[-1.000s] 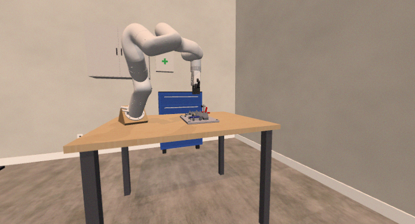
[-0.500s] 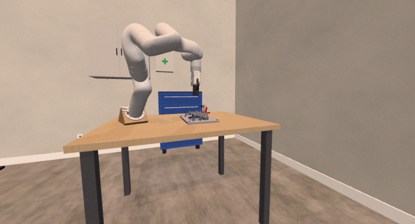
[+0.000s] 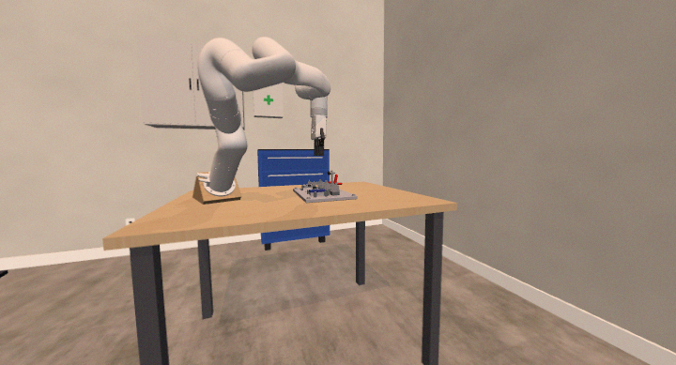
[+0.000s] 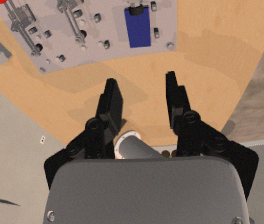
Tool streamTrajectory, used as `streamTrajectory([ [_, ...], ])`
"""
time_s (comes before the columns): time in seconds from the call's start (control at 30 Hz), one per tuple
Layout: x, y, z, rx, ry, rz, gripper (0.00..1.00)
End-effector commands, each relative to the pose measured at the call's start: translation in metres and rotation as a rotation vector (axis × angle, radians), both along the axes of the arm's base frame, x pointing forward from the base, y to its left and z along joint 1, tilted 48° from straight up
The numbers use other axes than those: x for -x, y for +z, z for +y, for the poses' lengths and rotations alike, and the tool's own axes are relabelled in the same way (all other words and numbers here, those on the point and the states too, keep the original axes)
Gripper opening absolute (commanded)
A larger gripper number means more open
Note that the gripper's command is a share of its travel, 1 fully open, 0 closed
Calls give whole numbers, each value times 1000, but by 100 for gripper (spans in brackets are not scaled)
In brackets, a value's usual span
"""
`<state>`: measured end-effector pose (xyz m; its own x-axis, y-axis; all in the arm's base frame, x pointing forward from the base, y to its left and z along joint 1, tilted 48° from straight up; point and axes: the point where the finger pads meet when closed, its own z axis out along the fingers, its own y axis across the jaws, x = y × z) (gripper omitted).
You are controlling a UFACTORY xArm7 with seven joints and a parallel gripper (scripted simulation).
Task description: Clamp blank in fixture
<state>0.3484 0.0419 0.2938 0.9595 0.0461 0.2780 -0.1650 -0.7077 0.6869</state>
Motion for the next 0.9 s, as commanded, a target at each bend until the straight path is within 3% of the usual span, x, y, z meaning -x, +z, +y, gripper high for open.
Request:
streamTrajectory([
  [0.0, 0, 1, 1, -1, 3, -3, 47],
  [0.27, 0, 1, 1, -1, 3, -3, 47],
  [0.3, 0, 1, 1, -1, 3, -3, 0],
  [0.87, 0, 1, 1, -1, 3, -3, 0],
])
